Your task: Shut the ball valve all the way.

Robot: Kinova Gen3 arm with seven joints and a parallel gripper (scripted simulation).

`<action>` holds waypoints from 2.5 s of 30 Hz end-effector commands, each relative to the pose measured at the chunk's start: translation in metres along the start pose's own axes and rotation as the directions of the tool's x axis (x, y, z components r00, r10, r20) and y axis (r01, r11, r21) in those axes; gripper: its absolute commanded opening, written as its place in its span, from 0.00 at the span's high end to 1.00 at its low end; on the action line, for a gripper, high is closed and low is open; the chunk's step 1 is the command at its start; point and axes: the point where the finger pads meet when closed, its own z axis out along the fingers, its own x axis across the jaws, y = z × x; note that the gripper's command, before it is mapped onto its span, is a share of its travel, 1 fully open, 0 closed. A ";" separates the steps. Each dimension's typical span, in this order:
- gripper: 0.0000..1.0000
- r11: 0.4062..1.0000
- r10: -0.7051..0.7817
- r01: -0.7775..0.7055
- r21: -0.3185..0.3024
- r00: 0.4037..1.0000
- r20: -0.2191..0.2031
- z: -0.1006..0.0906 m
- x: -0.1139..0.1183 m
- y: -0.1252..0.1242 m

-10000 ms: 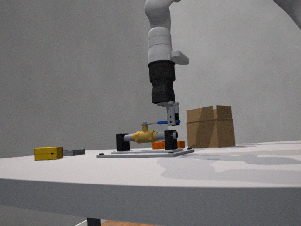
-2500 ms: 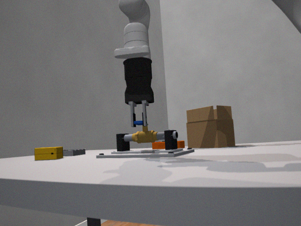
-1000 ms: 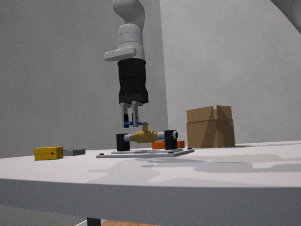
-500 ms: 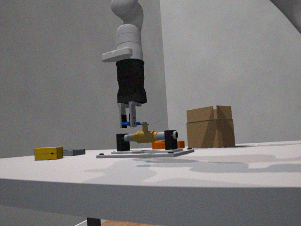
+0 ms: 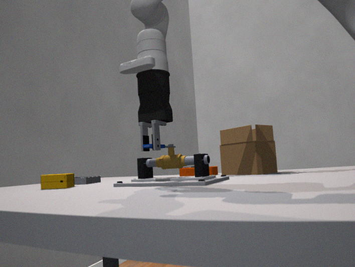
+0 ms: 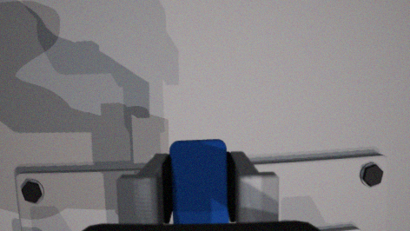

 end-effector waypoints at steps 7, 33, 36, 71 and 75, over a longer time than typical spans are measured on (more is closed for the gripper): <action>1.00 1.000 0.001 -0.001 0.001 1.000 -0.006 -0.001 0.002 0.000; 0.00 1.000 0.001 -0.001 0.001 1.000 -0.006 -0.001 0.002 0.000; 0.00 1.000 0.001 -0.001 0.001 1.000 -0.006 -0.001 0.002 0.000; 0.00 1.000 0.001 -0.001 0.001 1.000 -0.006 -0.001 0.002 0.000; 0.00 1.000 0.001 -0.001 0.001 1.000 -0.006 -0.001 0.002 0.000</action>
